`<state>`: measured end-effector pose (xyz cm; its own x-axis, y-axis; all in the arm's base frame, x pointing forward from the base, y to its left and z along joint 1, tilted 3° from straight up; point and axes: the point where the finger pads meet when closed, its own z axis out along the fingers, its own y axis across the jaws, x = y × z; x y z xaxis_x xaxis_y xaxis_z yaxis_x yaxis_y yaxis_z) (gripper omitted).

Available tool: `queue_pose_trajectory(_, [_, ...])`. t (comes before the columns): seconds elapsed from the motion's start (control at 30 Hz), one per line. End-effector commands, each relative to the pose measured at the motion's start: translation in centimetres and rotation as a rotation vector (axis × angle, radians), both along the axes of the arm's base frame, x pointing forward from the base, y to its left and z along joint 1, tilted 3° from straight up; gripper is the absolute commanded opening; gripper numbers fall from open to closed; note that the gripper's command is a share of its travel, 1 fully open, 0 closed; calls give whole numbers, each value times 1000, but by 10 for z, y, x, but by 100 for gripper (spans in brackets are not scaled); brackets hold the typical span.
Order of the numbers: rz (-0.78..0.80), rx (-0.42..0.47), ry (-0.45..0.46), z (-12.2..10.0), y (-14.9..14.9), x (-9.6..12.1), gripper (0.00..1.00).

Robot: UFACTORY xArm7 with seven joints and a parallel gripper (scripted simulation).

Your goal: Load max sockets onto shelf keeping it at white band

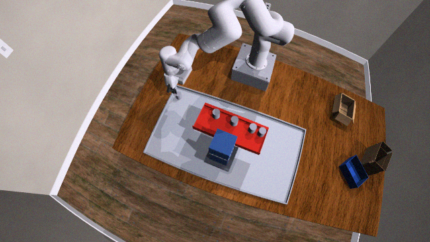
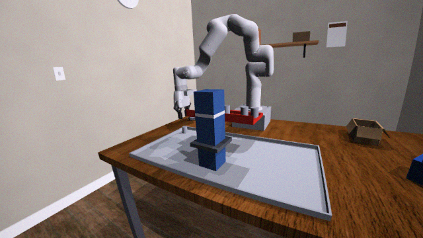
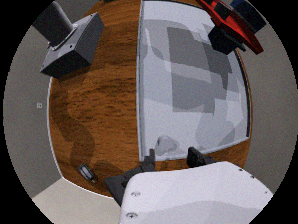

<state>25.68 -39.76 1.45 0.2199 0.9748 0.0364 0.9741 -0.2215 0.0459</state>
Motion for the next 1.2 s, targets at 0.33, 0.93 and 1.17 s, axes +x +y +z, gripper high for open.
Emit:
queue_pose_trajectory(0.33, [-1,-3,-2,-17,-1,1,61])
queue_pose_trajectory(0.93, [-1,-3,-2,-33,-1,2,61])
queue_pose_trajectory(1.17, [-1,-3,-2,-52,-1,4,61])
